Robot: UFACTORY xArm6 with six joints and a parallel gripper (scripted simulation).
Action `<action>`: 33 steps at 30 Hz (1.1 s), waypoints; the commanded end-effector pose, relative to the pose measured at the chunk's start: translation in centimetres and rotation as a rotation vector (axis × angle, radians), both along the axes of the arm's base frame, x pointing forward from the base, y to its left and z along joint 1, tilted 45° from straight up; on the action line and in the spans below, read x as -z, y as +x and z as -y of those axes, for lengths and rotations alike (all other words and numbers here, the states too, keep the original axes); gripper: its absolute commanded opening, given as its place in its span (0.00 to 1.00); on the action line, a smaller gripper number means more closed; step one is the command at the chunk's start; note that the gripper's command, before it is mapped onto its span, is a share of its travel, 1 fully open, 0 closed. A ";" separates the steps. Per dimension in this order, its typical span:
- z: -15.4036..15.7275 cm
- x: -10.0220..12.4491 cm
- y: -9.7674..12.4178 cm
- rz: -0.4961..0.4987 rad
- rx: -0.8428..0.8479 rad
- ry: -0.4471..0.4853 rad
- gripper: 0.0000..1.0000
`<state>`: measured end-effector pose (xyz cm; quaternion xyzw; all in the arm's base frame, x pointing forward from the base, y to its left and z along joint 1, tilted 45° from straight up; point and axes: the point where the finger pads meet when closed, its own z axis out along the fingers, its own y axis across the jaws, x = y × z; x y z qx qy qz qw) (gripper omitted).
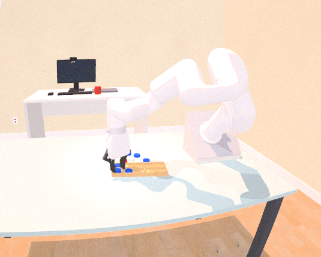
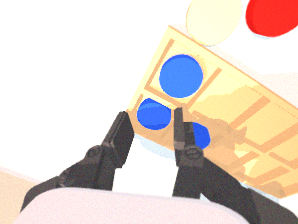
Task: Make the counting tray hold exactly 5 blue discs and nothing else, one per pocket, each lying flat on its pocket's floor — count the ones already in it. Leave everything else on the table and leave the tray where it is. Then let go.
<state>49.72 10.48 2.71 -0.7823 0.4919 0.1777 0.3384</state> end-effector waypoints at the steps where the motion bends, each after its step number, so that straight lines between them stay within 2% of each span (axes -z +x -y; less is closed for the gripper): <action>1: 0.1 -0.2 0.1 0.002 0.001 -0.001 0.47; 3: 1.5 -1.6 0.0 0.003 0.001 0.001 0.47; 6: 5.5 -5.7 -0.3 0.003 0.000 0.001 0.47; 8: 7.0 -7.0 -0.5 0.002 0.001 0.000 0.47; 33: 7.0 -7.1 -0.5 0.002 0.001 -0.001 0.47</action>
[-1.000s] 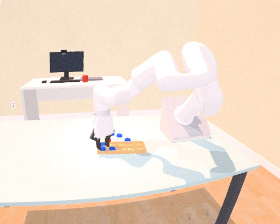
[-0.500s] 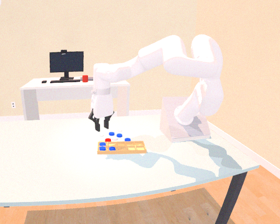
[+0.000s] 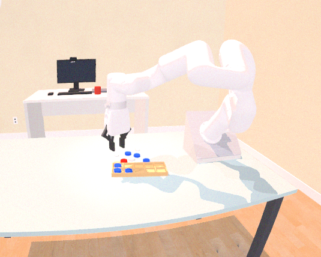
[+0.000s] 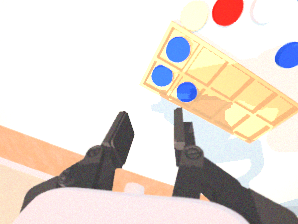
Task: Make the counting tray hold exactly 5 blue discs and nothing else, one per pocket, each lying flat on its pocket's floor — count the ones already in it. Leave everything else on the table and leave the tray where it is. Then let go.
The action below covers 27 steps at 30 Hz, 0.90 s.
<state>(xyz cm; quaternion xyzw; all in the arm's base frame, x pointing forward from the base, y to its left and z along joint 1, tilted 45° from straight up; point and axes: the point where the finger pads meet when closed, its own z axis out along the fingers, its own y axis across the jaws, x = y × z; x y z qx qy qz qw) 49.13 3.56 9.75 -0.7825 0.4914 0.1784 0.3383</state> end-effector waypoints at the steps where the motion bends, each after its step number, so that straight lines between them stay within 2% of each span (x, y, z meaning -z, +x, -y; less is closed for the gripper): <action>1: 0.1 -0.1 0.1 0.003 0.002 -0.001 0.47; 14: 0.4 0.2 0.0 0.006 -0.002 -0.001 0.47; 16: 1.8 1.8 -0.5 0.025 -0.019 -0.006 0.47; 18: 4.4 4.8 -1.7 0.060 -0.054 -0.013 0.47; 23: 10.6 12.8 -6.8 0.164 -0.160 -0.018 0.47; 25: 11.5 14.2 -7.9 0.184 -0.179 -0.016 0.47; 27: 11.6 14.4 -8.1 0.187 -0.183 -0.015 0.47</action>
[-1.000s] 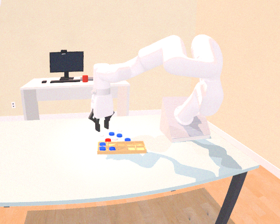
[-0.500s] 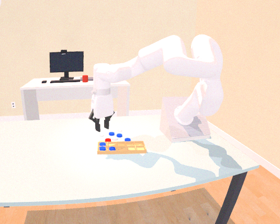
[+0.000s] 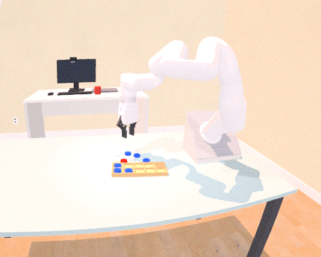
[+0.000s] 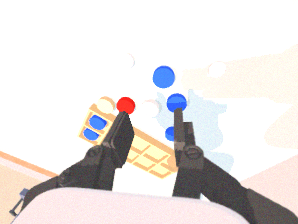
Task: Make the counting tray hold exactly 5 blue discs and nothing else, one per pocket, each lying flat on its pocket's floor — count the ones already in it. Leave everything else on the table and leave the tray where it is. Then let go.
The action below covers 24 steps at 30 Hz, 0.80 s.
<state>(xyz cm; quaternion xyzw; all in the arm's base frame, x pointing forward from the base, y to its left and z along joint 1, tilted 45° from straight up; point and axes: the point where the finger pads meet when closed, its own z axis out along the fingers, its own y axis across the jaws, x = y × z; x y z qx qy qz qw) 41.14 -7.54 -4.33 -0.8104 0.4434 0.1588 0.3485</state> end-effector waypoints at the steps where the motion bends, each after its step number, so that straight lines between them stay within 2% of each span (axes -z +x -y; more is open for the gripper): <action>1: 0.5 0.3 -0.1 0.104 -0.097 -0.010 0.47; 5: -0.4 1.3 0.0 0.106 -0.097 -0.009 0.47; 9: -4.8 5.7 0.4 0.106 -0.097 -0.008 0.47; 11: -6.2 7.1 0.5 0.105 -0.097 -0.010 0.47; 24: -6.5 7.4 0.5 0.104 -0.097 -0.010 0.47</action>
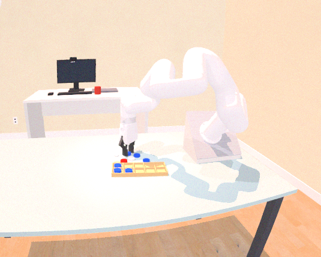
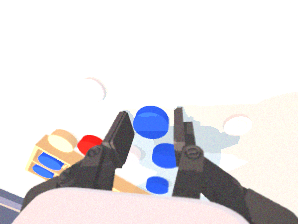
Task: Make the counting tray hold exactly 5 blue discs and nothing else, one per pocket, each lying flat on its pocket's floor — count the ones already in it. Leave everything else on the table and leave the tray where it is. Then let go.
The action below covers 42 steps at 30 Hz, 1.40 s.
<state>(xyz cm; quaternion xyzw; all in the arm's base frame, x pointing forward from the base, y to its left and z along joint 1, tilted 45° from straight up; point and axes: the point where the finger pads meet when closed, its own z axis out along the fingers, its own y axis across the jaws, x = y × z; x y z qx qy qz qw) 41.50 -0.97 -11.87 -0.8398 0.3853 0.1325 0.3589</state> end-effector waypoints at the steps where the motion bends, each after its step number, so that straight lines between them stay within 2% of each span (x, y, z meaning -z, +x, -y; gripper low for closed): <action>1: 0.1 -0.1 0.1 0.003 0.002 -0.001 0.00; 35: 0.2 -0.1 0.1 0.003 0.002 -0.001 0.00; 37: 1.0 -1.0 0.1 0.004 0.002 0.000 0.00; 42: 6.2 -6.2 -0.3 0.004 0.001 0.000 0.00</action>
